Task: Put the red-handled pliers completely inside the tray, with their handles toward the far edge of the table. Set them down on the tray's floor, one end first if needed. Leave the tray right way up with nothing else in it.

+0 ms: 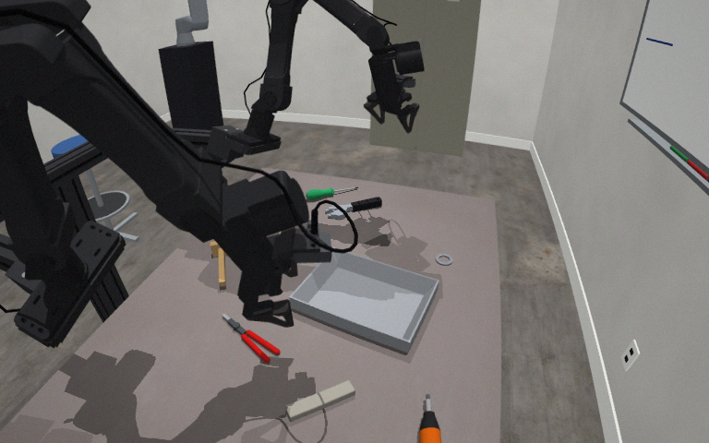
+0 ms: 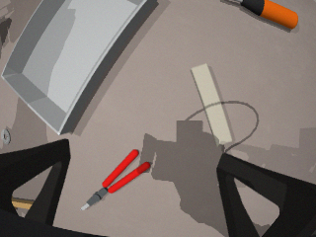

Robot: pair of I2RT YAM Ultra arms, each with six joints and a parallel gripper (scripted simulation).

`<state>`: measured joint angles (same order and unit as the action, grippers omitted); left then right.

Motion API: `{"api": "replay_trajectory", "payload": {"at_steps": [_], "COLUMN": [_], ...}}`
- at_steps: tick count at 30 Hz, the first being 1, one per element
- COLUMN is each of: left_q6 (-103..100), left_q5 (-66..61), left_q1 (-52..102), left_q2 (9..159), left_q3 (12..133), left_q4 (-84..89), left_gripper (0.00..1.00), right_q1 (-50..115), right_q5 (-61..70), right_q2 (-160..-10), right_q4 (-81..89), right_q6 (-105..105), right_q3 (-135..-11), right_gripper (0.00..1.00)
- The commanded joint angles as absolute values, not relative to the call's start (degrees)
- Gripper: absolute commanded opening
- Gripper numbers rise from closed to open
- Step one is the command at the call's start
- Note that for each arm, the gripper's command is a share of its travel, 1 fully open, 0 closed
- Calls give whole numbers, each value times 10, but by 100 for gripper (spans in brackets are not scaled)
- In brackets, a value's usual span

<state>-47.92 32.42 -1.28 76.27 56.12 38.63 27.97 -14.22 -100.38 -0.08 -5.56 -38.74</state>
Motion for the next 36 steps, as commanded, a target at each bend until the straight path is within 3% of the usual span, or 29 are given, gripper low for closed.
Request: {"api": "replay_trajectory", "payload": {"at_steps": [1,23,36], "left_q6": [-478,-430,-247], "left_q5": [331,315,291], "left_q1": [-8,7,134], "left_q2": [753,777,936], "left_q3": [570,562,556], "left_q4": [385,347,223], "left_gripper": [100,100,100], "right_q1": [286,261,20], "right_q5": [-139,-136,-37], "right_q2": [-996,-980,-873], "right_q4": [-4,-52,-236], "right_q6": [-55,-6,192], "right_q3": [-394,-370,-257], "right_gripper": [100,100,100]}}
